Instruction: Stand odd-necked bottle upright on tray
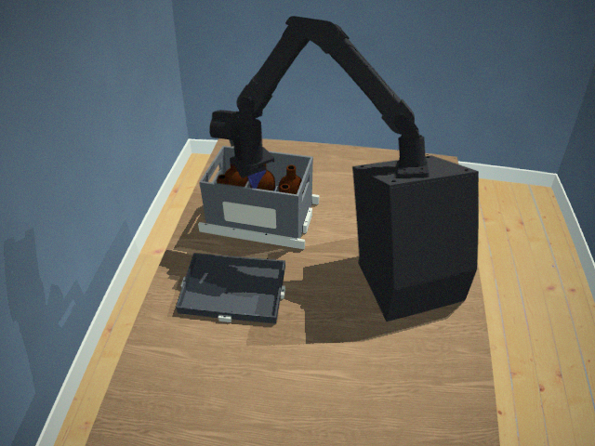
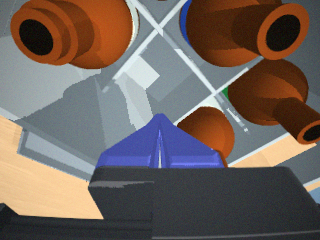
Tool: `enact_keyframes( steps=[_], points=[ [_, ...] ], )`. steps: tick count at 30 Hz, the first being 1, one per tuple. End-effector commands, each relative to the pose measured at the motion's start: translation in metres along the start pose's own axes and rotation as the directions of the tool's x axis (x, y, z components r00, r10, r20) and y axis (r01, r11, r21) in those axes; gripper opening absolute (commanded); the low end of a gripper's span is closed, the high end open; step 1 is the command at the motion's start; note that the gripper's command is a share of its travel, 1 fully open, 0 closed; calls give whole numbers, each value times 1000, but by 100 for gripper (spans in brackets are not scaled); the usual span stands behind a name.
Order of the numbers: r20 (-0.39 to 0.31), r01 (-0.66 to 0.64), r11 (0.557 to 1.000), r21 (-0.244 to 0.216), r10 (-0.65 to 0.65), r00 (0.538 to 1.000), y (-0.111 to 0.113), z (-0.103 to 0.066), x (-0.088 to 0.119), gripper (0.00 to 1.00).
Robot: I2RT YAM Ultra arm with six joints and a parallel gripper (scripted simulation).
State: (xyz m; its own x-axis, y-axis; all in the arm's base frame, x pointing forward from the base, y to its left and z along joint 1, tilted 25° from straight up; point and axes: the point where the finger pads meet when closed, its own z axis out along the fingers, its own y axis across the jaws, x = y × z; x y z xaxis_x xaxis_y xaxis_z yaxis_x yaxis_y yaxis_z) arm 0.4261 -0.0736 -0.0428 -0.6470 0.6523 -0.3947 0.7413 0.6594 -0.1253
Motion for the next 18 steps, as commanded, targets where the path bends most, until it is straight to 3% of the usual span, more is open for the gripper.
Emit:
enact_keyframes(
  steps=[1, 2, 18],
  points=[
    [37, -9, 999, -32, 10, 999, 11, -8, -14, 0],
    [37, -9, 999, -32, 10, 999, 11, -8, -14, 61],
    [37, -9, 999, -32, 10, 999, 11, -8, -14, 61]
  ],
)
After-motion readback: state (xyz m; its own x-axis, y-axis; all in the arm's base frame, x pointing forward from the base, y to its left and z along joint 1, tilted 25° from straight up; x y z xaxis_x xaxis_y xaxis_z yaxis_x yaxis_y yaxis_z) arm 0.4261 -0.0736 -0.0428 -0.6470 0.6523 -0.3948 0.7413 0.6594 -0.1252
